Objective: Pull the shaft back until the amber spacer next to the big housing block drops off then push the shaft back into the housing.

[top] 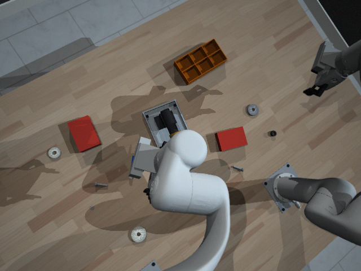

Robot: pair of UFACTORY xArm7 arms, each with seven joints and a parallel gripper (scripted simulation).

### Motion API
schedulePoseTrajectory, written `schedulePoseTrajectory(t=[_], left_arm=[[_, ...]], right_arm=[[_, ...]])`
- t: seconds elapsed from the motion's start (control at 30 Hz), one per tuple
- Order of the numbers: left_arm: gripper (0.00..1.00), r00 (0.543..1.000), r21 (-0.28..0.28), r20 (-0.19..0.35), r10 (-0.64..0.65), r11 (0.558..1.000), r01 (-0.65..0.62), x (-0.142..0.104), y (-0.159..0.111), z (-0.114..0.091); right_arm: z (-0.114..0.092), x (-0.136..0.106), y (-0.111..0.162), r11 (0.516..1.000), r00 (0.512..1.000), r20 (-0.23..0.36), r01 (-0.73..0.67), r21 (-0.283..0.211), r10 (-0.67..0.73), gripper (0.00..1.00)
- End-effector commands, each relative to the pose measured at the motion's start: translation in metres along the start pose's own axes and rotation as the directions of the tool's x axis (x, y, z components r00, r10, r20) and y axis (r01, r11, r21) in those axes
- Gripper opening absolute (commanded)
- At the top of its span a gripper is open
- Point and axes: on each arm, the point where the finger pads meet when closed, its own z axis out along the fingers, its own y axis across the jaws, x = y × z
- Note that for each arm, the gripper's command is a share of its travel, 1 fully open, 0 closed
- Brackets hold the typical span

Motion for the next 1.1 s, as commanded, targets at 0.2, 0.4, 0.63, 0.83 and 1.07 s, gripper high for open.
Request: schedulePoseTrajectory(t=[0.2, 0.4, 0.63, 0.83, 1.07], left_arm=[[1.00, 1.000, -0.004, -0.001, -0.001, 1.000, 0.001, 0.000, 0.000, -0.002], [1.00, 1.000, -0.004, -0.001, -0.001, 1.000, 0.001, 0.000, 0.000, -0.002], [1.00, 1.000, -0.004, -0.001, -0.001, 1.000, 0.001, 0.000, 0.000, -0.002], [1.00, 1.000, -0.004, -0.001, -0.001, 1.000, 0.001, 0.000, 0.000, -0.002], [1.00, 1.000, -0.004, -0.001, -0.001, 1.000, 0.001, 0.000, 0.000, -0.002]], right_arm=[[-0.002, -0.039, 0.018, 0.976, 0.976, -0.007, -0.220, 0.005, 0.220, 1.00], [-0.001, -0.058, 0.024, 0.947, 0.947, -0.009, -0.321, 0.010, 0.321, 1.00], [-0.001, -0.085, 0.031, 0.892, 0.892, -0.009, -0.452, 0.017, 0.452, 1.00], [-0.001, -0.105, 0.035, 0.841, 0.841, -0.009, -0.541, 0.022, 0.541, 1.00], [-0.001, -0.133, 0.039, 0.753, 0.753, -0.008, -0.657, 0.028, 0.658, 1.00]])
